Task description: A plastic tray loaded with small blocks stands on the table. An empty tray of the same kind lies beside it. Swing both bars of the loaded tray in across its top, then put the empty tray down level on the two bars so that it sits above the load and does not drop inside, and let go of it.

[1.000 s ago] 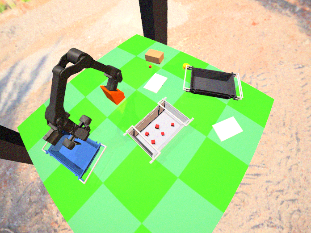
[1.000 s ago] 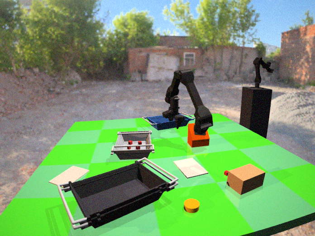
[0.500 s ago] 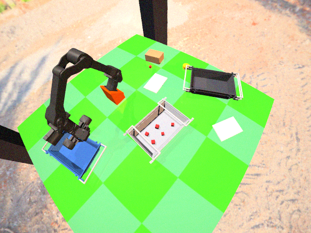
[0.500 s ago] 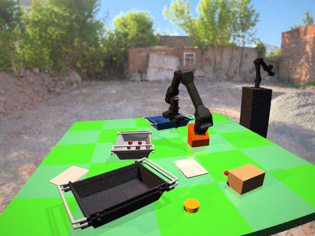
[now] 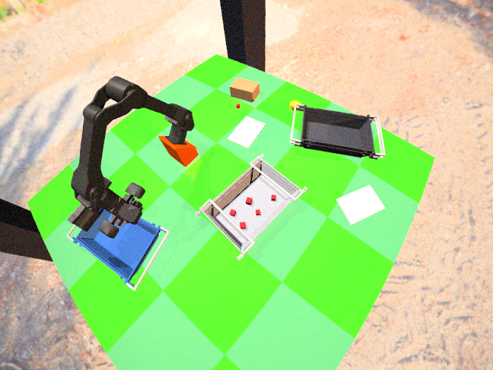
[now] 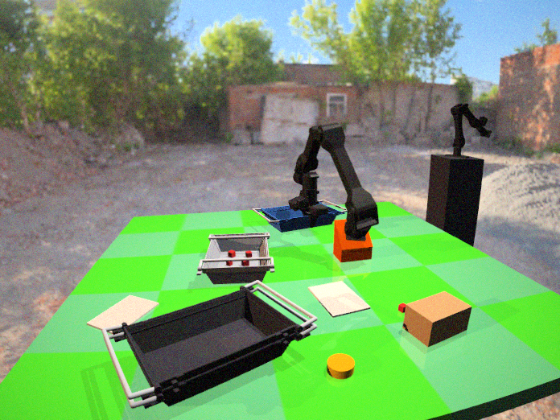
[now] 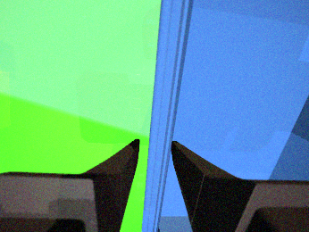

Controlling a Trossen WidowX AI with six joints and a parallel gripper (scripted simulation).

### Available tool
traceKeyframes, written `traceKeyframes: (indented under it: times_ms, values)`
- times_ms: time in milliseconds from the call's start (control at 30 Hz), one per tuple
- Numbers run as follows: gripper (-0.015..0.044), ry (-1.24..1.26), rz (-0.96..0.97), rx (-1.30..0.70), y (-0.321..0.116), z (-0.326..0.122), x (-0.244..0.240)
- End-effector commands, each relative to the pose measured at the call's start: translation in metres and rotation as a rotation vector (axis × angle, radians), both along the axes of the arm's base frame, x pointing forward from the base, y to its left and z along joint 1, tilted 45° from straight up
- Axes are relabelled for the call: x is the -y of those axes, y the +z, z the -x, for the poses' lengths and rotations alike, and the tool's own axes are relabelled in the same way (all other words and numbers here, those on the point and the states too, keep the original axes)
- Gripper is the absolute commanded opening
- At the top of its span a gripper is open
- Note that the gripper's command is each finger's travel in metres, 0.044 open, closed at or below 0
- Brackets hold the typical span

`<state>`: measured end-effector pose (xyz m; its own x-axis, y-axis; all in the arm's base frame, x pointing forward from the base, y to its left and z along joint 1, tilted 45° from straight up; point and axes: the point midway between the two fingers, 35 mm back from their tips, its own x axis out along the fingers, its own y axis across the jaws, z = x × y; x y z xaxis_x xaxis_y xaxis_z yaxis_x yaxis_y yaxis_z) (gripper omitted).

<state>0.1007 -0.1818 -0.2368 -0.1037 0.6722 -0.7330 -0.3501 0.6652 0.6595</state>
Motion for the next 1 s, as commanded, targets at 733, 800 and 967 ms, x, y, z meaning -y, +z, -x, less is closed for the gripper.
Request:
traceKeyframes:
  times_ms: [733, 800, 967]
  values:
    - [0.0, -0.006, -0.007, -0.006, 0.027, -0.005, 0.026]
    - [0.0, -0.006, -0.007, -0.006, 0.038, -0.006, 0.036]
    - [0.0, -0.006, -0.007, -0.007, 0.058, -0.008, 0.053]
